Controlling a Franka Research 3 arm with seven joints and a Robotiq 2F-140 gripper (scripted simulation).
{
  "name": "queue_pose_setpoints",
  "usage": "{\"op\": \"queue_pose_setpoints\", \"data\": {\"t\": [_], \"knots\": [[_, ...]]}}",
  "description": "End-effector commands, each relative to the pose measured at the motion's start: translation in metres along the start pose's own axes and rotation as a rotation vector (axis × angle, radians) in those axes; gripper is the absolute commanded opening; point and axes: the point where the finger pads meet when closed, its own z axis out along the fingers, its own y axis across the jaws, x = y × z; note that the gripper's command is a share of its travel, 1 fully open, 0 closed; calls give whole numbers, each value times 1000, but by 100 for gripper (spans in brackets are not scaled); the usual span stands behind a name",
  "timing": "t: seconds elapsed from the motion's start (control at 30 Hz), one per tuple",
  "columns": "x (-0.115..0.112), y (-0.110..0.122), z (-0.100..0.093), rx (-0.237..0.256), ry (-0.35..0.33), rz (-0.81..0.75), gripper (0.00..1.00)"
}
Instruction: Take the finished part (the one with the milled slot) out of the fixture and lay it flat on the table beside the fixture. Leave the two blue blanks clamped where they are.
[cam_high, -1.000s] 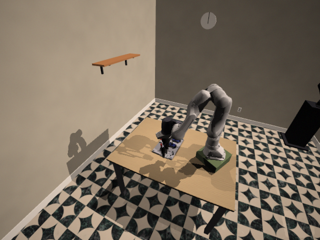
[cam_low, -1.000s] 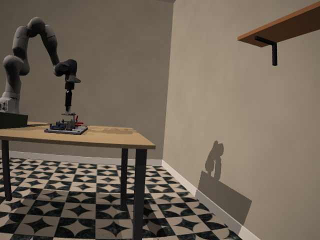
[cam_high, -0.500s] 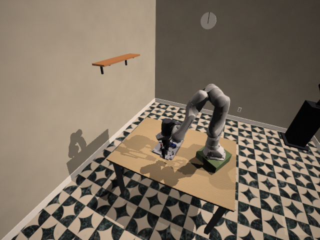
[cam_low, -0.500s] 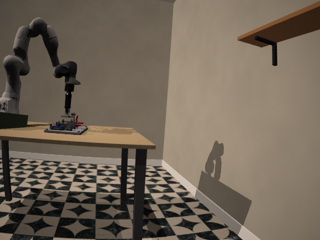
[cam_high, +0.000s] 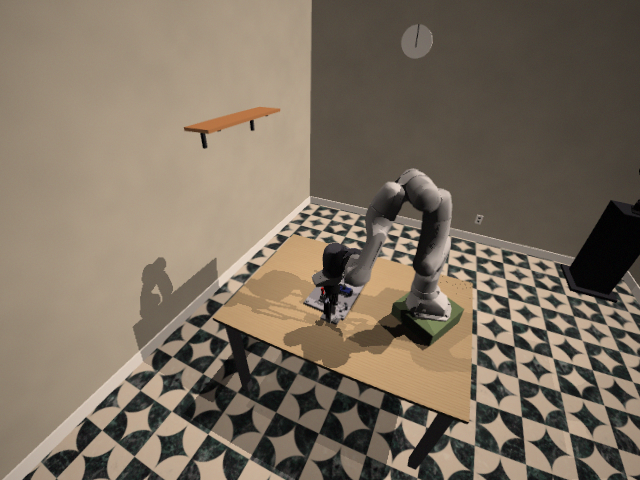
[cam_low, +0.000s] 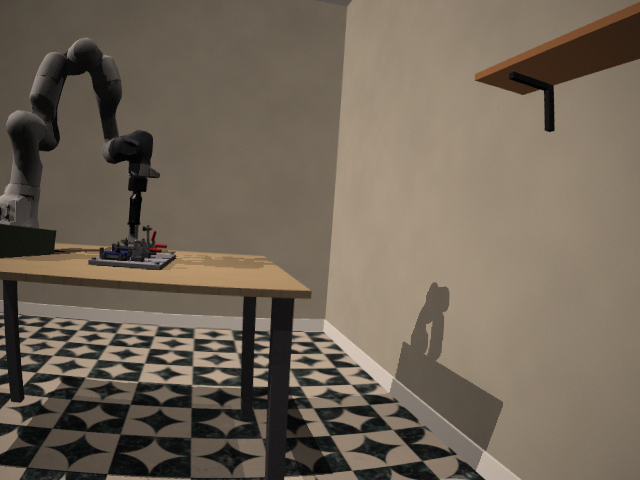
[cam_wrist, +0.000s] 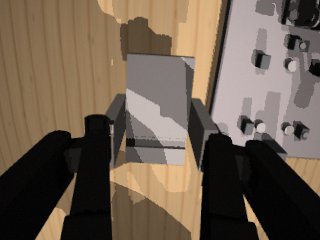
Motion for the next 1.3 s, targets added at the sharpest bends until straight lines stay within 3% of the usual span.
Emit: {"op": "queue_pose_setpoints", "data": {"t": [0.0,0.5,1.27], "knots": [[7,-3,2,-2,24,39,0],[8,-3,30,-2,24,39,0],[8,-3,33,-2,24,39,0]]}}
